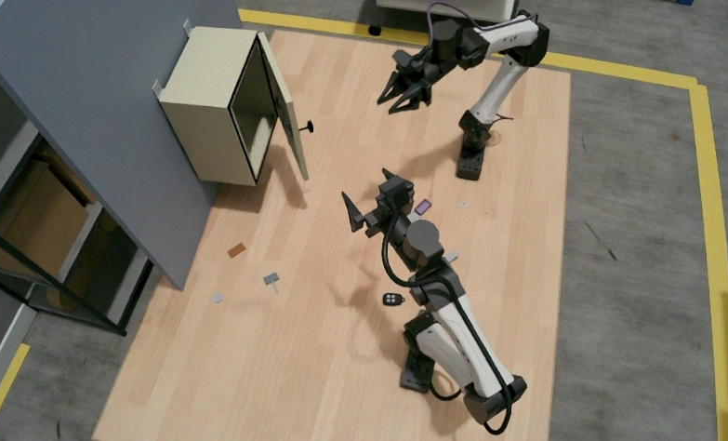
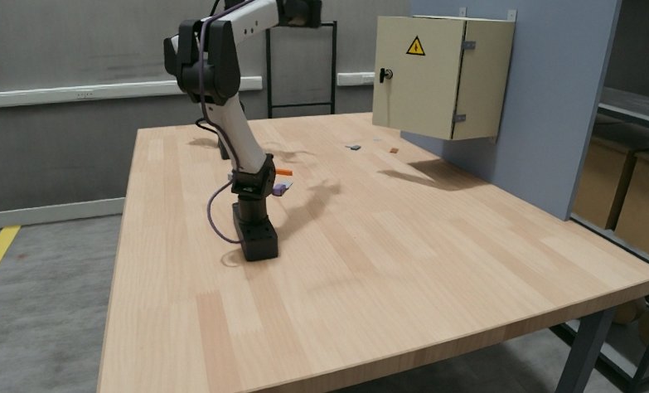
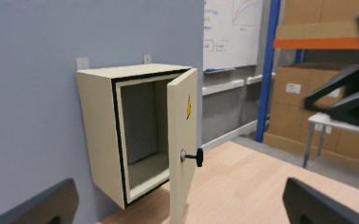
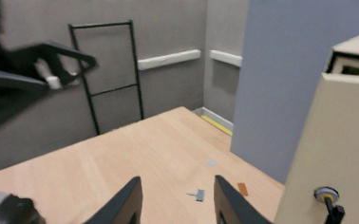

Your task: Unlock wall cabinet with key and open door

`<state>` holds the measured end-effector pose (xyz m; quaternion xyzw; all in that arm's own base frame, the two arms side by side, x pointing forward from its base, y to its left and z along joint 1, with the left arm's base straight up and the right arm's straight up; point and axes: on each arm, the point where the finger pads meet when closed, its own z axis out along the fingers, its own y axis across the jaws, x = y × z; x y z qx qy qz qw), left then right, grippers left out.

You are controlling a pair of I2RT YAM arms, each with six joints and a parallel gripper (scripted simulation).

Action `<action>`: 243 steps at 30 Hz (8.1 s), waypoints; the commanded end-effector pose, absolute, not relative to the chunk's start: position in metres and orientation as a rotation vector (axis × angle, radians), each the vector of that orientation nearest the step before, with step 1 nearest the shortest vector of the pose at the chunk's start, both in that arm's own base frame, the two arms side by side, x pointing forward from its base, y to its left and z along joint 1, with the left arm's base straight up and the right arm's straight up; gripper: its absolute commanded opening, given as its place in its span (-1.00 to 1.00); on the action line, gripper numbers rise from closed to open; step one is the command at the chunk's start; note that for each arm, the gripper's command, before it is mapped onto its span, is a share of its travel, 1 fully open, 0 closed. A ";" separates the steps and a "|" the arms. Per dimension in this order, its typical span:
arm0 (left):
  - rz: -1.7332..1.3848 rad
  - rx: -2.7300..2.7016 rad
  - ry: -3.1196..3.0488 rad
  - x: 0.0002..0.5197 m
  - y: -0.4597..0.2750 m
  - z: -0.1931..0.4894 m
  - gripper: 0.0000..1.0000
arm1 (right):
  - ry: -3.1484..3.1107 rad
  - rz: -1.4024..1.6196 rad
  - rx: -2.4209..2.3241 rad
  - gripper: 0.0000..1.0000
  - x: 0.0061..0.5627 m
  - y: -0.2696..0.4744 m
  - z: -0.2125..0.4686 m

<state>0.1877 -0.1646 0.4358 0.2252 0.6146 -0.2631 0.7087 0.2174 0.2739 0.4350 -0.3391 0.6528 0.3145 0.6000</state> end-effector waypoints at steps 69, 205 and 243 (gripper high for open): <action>-0.840 0.851 1.349 0.391 -0.305 0.229 0.02 | 1.864 0.432 -0.659 -0.26 0.199 0.157 0.368; -0.089 0.044 1.564 0.323 -0.547 0.225 -0.17 | 1.864 0.432 -0.659 -0.26 0.199 0.157 0.368; -0.292 0.999 1.724 0.252 -0.483 0.203 1.00 | 1.864 0.432 -0.659 -0.26 0.199 0.157 0.368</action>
